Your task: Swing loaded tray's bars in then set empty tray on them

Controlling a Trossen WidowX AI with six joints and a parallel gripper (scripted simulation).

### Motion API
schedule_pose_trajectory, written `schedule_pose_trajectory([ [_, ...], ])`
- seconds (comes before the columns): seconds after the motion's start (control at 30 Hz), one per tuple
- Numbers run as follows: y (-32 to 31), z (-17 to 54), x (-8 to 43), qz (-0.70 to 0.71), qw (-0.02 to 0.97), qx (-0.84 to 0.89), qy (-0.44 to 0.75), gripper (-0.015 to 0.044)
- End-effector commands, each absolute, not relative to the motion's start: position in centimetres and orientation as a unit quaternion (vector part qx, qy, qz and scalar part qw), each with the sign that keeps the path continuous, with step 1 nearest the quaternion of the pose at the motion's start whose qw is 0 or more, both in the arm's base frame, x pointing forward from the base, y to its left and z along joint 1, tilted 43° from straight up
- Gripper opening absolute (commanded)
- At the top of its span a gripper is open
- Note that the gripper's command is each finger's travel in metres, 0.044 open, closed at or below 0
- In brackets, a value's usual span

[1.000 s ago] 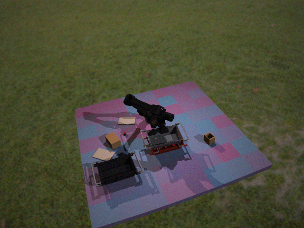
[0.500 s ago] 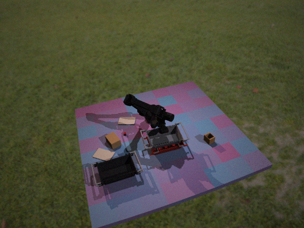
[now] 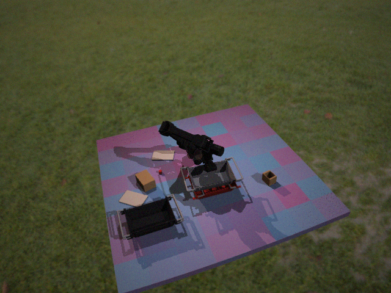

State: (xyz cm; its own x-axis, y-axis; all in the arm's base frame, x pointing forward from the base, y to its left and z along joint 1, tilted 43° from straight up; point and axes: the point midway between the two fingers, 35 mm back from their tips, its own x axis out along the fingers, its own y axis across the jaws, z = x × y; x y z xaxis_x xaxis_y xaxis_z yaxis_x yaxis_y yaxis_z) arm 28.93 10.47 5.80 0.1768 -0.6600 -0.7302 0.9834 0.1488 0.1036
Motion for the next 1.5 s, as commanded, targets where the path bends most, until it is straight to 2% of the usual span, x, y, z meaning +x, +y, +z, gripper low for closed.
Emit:
schedule_pose_trajectory([
  [0.0,10.1,5.2,28.4,-0.590,0.700,0.284,0.285,0.0000],
  [0.07,10.1,5.2,28.4,-0.590,0.700,0.284,0.285,0.0000],
  [1.07,10.1,5.2,28.4,-0.590,0.700,0.284,0.285,0.0440],
  [1.47,11.7,6.7,28.4,-0.579,0.707,0.286,0.289,0.0440],
])
